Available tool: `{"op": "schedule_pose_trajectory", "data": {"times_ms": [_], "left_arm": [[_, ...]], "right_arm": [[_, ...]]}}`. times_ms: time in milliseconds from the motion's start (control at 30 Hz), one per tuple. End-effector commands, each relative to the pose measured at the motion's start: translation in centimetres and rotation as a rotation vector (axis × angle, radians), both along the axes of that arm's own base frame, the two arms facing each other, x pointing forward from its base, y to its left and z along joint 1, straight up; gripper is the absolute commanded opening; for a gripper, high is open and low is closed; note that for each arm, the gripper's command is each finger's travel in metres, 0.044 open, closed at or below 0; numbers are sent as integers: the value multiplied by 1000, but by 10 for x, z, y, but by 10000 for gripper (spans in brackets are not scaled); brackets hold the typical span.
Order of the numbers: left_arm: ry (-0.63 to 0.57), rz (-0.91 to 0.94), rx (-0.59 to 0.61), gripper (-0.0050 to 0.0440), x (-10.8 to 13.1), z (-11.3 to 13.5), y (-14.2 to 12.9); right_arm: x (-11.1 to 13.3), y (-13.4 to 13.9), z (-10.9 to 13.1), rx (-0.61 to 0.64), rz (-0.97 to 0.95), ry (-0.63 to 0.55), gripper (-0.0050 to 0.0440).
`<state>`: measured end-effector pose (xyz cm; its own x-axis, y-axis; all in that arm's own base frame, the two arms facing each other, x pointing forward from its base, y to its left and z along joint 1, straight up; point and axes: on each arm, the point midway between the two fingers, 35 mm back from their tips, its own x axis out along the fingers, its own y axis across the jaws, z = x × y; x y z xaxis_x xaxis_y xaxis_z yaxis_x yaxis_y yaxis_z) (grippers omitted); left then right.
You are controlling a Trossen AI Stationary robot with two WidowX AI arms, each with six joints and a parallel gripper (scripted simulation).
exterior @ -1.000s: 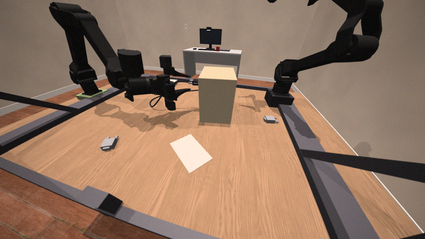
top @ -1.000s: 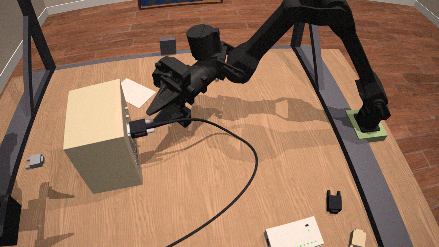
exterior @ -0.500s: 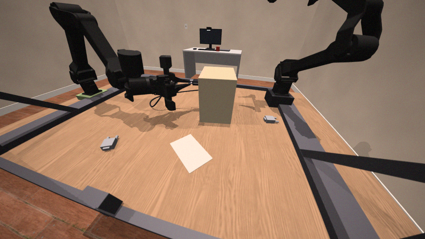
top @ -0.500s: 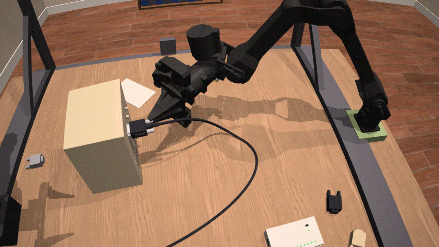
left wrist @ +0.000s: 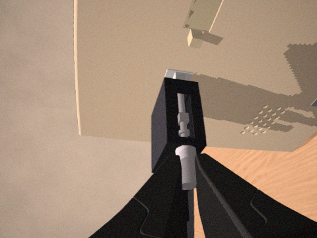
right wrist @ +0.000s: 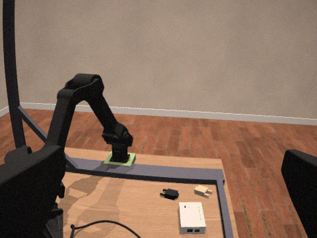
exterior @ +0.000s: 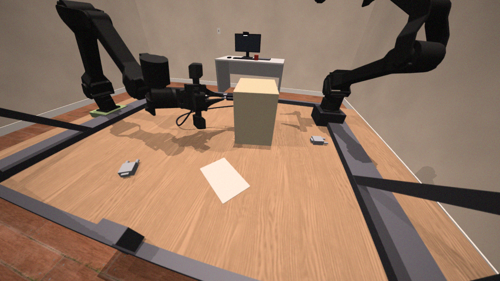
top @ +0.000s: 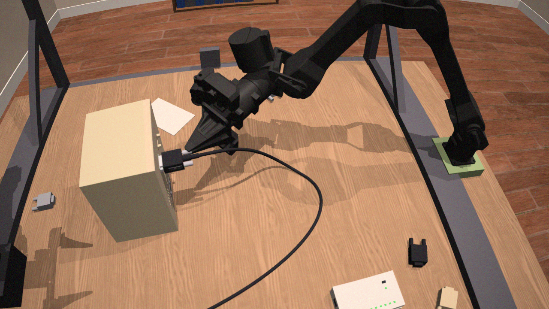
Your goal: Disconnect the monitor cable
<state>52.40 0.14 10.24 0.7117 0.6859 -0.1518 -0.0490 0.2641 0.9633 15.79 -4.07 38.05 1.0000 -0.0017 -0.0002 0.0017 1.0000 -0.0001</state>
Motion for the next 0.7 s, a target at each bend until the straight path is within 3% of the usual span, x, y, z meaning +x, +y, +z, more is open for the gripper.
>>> {"op": "schedule_pose_trajectory", "data": {"times_ms": [0, 667], "left_arm": [[-31, 0, -48, 0, 1, 13, 0], [-62, -1, -226, 0, 1, 17, 2]], "right_arm": [[0, 1, 3, -5, 2, -1, 440], [0, 1, 3, -5, 2, -1, 440]]}}
